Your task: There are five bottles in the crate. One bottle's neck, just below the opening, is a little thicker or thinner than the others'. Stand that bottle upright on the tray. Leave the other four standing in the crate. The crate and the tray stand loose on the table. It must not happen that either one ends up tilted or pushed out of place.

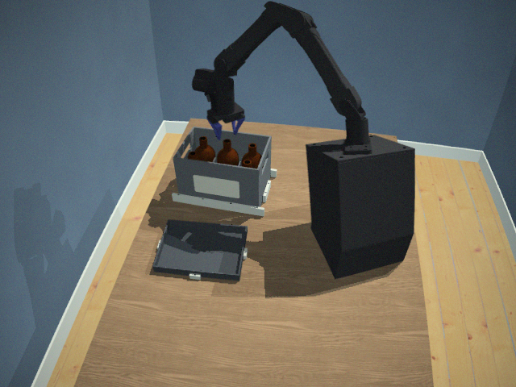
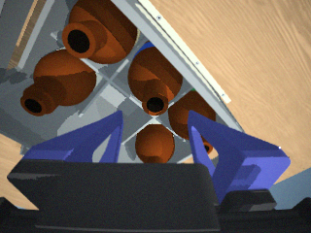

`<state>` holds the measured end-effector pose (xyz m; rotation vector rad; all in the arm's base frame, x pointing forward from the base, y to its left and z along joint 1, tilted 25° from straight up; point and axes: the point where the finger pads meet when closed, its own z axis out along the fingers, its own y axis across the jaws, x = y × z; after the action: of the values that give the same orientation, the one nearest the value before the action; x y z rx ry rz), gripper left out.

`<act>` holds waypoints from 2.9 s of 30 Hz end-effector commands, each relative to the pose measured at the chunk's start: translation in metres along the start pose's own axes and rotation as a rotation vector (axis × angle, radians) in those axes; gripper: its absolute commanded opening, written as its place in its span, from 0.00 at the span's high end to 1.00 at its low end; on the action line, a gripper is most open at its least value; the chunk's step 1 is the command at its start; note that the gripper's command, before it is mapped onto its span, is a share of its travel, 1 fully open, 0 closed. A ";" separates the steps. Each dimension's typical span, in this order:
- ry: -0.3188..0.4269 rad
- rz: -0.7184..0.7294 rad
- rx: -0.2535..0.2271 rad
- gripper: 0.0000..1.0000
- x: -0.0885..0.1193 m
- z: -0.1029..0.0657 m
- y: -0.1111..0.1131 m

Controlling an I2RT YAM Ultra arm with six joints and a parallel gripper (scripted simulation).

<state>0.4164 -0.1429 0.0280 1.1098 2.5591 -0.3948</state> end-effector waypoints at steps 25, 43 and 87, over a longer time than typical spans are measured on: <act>-0.013 -0.004 -0.007 0.39 -0.001 -0.001 0.001; -0.004 -0.009 -0.002 0.39 0.001 0.008 0.002; -0.030 0.004 -0.013 0.39 -0.008 0.033 0.001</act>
<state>0.4218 -0.1564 -0.0090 1.1107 2.5689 -0.3958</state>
